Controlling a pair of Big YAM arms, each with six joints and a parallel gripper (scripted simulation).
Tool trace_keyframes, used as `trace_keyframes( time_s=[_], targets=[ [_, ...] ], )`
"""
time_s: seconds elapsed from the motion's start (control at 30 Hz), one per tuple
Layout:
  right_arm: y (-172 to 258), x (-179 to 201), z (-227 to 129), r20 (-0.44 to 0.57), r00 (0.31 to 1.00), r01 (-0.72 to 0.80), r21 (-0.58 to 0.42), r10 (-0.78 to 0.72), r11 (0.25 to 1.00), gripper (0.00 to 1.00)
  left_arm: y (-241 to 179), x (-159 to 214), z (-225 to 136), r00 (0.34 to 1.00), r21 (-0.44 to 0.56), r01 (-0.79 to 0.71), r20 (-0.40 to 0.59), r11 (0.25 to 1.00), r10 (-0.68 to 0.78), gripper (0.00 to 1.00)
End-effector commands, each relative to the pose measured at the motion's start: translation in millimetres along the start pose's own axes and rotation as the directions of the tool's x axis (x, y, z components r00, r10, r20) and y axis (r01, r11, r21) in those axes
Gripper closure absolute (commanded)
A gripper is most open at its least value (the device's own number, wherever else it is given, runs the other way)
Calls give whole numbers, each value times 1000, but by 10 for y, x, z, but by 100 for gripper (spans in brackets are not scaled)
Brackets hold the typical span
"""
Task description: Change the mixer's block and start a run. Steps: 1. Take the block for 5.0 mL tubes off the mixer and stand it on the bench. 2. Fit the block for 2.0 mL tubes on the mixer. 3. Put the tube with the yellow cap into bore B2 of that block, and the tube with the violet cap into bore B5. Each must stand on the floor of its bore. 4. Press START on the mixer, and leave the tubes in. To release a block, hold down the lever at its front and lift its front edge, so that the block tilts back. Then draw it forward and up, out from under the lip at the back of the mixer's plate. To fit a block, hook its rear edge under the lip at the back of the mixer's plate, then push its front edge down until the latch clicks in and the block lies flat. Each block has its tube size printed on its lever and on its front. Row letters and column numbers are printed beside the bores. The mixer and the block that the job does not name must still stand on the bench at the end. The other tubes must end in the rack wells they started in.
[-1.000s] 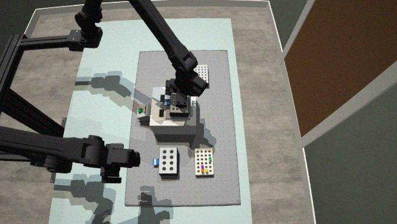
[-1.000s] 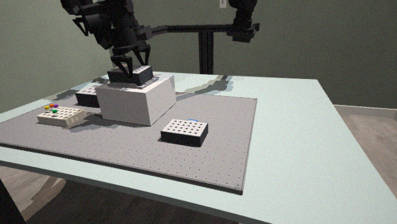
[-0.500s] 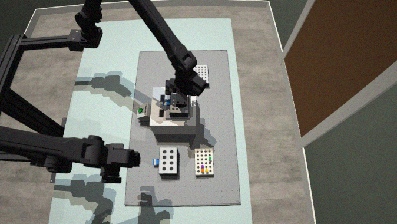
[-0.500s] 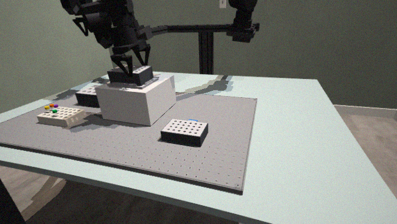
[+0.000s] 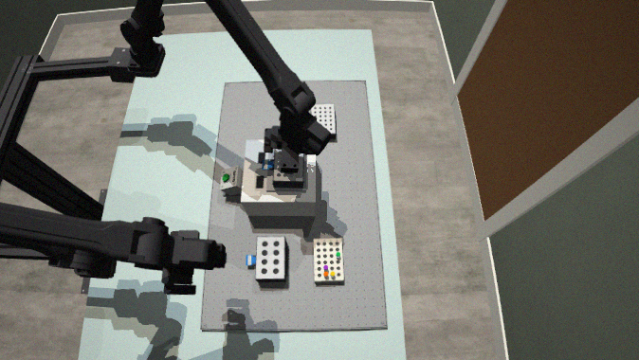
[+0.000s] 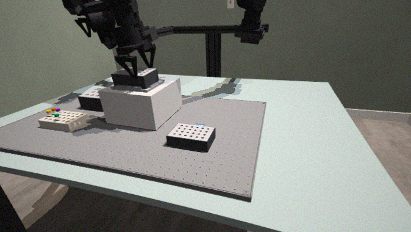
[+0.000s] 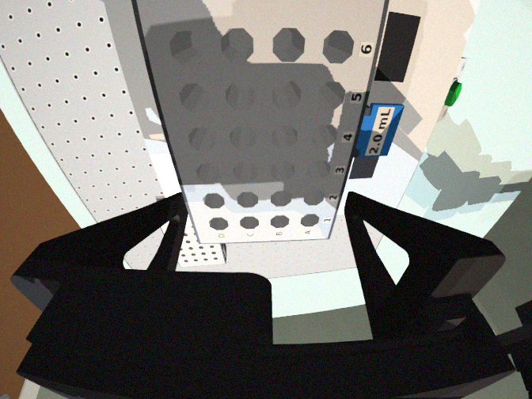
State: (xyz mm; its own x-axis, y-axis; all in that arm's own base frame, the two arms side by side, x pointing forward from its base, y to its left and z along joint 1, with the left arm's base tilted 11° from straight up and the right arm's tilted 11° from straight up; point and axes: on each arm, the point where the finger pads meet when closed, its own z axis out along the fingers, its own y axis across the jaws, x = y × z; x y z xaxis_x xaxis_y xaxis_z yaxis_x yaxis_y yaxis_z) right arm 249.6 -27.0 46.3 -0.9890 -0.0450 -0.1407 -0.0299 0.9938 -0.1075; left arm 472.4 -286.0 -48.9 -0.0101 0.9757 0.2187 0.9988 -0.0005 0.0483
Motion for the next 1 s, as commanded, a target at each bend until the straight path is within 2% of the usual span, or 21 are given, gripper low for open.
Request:
trace_keyframes(
  time_s=[0.0, 0.27, 0.97],
  targets=[
    [-18, -49, -30, 2, 1000, 1, 0, -1, 1000, 0, 148, -87, -369, 999, -50, 25, 44, 998, -22, 0],
    [-11, -1, -1, -8, 1000, 2, -1, -2, 1000, 0, 299, -34, -573, 997, -62, 48, 56, 997, -45, 0],
    [-41, -204, -124, 33, 999, -2, 3, 2, 1000, 0, 30, -102, -419, 999, -29, -29, 26, 999, 30, 0]
  ],
)
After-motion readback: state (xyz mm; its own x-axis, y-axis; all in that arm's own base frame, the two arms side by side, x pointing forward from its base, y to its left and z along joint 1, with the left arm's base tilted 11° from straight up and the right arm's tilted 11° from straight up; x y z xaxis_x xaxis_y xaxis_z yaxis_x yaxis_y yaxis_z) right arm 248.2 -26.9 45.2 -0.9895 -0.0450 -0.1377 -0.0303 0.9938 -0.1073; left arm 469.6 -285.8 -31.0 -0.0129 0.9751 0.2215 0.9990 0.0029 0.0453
